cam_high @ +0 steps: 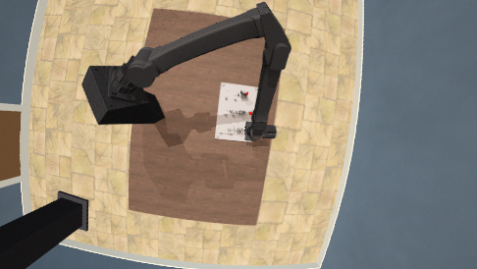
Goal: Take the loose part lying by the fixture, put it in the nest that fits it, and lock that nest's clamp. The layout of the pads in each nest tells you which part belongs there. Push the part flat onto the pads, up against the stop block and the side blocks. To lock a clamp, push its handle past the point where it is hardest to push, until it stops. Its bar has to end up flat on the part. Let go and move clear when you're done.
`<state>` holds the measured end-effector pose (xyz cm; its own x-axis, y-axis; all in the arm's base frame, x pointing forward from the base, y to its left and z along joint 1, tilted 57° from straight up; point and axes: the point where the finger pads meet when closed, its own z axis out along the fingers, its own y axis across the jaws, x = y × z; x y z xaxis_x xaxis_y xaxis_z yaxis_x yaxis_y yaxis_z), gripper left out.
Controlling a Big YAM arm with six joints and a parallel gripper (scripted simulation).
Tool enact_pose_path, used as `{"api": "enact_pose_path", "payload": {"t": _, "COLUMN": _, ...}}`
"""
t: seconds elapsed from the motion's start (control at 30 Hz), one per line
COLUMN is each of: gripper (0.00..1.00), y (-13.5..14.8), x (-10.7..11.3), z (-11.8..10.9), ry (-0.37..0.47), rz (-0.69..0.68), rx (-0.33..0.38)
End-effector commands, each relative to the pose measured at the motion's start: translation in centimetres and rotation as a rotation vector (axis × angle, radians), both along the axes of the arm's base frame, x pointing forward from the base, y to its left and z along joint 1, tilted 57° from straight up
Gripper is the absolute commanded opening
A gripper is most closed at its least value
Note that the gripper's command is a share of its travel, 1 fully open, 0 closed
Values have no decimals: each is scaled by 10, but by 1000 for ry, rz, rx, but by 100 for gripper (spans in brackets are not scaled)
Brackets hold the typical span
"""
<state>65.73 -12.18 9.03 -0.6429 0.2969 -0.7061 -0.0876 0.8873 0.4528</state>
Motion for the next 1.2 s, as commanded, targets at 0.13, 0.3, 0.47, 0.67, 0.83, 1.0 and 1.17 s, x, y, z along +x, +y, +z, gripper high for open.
{"api": "enact_pose_path", "payload": {"t": 0.13, "gripper": 0, "y": -33, "x": -29, "z": 28, "ry": -14, "rz": -30, "rx": -15}}
{"api": "enact_pose_path", "payload": {"t": 0.3, "gripper": 0, "y": -36, "x": -35, "z": 33, "ry": -14, "rz": -30, "rx": -15}}
{"api": "enact_pose_path", "payload": {"t": 0.47, "gripper": 0, "y": -39, "x": -42, "z": 37, "ry": -14, "rz": -30, "rx": -15}}
{"api": "enact_pose_path", "payload": {"t": 0.67, "gripper": 0, "y": -40, "x": -44, "z": 34, "ry": -8, "rz": -30, "rx": -13}}
{"api": "enact_pose_path", "payload": {"t": 0.83, "gripper": 0, "y": -40, "x": -43, "z": 35, "ry": -9, "rz": -30, "rx": -14}}
{"api": "enact_pose_path", "payload": {"t": 1.0, "gripper": 0, "y": -40, "x": -43, "z": 35, "ry": -9, "rz": -31, "rx": -13}}
{"api": "enact_pose_path", "payload": {"t": 1.17, "gripper": 0, "y": -40, "x": -43, "z": 35, "ry": -9, "rz": -31, "rx": -13}}
